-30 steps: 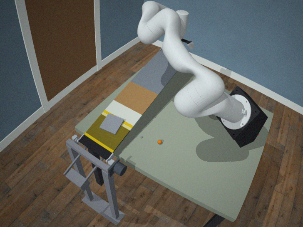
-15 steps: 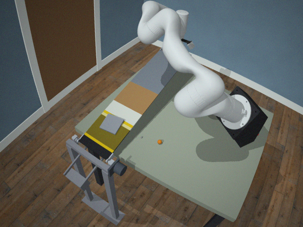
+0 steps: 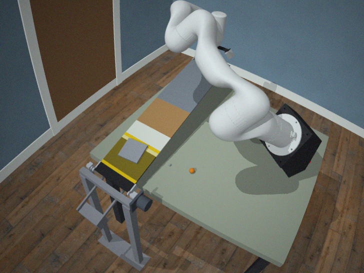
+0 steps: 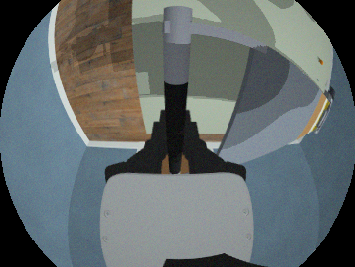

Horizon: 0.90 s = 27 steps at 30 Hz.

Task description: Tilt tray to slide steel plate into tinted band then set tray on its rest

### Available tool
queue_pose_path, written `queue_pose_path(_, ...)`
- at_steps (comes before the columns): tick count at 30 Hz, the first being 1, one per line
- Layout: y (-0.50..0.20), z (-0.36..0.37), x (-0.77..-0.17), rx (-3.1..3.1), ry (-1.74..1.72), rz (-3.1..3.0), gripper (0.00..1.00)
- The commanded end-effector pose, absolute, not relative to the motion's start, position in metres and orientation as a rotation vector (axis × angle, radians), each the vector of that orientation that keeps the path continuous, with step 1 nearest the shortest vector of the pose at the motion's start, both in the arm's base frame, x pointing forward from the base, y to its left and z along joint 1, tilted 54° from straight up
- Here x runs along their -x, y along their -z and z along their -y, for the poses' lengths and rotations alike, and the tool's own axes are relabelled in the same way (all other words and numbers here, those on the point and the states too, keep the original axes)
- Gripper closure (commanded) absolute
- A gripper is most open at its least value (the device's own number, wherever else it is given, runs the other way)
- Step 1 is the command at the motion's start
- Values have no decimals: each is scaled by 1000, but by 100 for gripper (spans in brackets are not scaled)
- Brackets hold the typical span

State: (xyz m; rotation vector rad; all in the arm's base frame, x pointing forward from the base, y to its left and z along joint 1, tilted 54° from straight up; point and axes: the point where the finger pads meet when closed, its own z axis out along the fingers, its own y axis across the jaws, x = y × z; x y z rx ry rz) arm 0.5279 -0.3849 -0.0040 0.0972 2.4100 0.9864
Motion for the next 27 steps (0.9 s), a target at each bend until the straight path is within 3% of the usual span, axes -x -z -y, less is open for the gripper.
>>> queue_pose_path(1,6,385,-530,-96,-989,-2406,100)
queue_pose_path(19,5,385,-530,-96,-989,-2406,100)
queue_pose_path(24,-40,413,-498,-96,-989,-2406,100)
queue_pose_path(27,-31,408,-504,-96,-989,-2406,100)
